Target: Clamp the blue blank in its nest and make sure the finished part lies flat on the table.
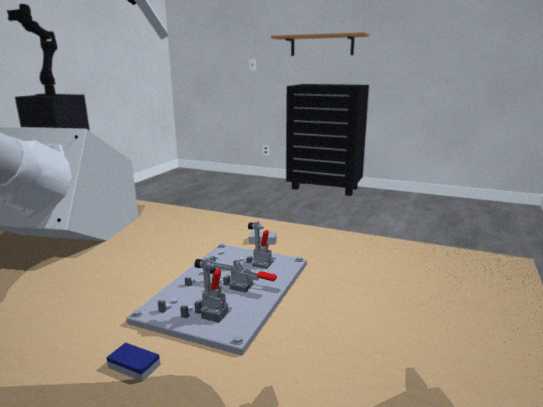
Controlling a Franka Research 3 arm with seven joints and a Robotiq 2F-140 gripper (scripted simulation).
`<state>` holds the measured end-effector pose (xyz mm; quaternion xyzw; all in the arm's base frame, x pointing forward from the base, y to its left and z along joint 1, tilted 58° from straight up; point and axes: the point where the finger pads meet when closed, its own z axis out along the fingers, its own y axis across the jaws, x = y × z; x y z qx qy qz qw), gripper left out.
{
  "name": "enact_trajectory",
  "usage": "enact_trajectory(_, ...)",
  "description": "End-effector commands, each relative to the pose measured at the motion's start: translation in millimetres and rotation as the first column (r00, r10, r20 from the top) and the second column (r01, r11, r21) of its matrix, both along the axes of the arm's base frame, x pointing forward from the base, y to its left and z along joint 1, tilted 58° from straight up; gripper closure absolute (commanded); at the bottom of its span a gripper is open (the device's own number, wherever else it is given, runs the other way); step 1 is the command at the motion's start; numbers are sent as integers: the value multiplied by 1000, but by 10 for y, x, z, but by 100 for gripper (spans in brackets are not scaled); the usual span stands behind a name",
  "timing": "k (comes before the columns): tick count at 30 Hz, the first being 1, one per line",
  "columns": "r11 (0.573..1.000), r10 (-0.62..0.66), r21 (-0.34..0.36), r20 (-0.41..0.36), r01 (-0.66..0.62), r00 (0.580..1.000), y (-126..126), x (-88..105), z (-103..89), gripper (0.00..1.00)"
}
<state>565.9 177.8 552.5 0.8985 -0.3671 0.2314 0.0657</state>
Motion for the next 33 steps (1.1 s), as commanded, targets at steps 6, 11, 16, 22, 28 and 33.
enact_trajectory(6,997,53,64,-191,-42,980,-661,35,-552,0)
enact_trajectory(11,993,46,121,-258,-15,965,-1006,17,-793,0)
enact_trajectory(16,983,44,185,-312,16,949,-1333,-24,-1010,0)
enact_trajectory(22,983,36,179,-433,47,901,-1750,-277,-1694,0)
enact_trajectory(28,994,30,107,-468,23,883,-1740,-386,-1931,0)
enact_trajectory(33,998,21,-33,-522,-45,853,-1736,-598,-2333,0)
